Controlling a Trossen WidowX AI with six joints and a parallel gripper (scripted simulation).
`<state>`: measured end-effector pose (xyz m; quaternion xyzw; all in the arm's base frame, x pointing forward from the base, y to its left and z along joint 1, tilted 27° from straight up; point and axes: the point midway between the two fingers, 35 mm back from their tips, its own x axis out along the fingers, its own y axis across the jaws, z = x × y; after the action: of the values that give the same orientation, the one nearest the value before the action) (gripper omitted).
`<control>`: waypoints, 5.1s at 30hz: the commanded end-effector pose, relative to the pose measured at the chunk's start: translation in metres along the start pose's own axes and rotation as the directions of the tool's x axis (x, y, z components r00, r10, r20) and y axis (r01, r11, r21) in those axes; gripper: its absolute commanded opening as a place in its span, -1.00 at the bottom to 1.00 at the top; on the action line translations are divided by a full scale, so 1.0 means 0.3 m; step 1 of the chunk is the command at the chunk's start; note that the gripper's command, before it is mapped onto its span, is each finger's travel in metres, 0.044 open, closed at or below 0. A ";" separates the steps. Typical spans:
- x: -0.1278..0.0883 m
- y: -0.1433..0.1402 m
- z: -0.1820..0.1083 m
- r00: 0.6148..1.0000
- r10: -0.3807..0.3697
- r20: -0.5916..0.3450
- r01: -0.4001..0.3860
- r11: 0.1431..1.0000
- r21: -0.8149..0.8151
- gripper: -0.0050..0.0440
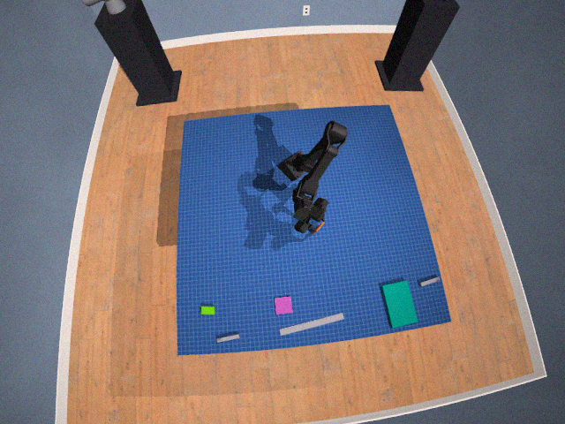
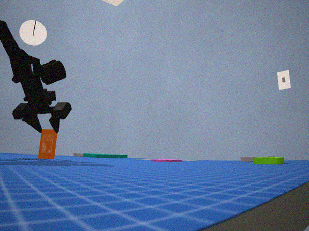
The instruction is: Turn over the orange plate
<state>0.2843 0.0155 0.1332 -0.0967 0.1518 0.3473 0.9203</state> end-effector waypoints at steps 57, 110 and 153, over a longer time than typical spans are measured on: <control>-0.043 -0.017 -0.032 0.991 -0.015 -0.135 0.013 1.000 -0.021 0.39; -0.059 -0.013 -0.096 0.963 -0.014 -0.268 0.010 1.000 -0.017 0.39; -0.052 -0.012 -0.155 0.919 -0.017 -0.394 0.008 1.000 -0.022 0.39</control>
<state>0.2624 -0.0090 0.0890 -0.1638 0.3391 0.3188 0.8698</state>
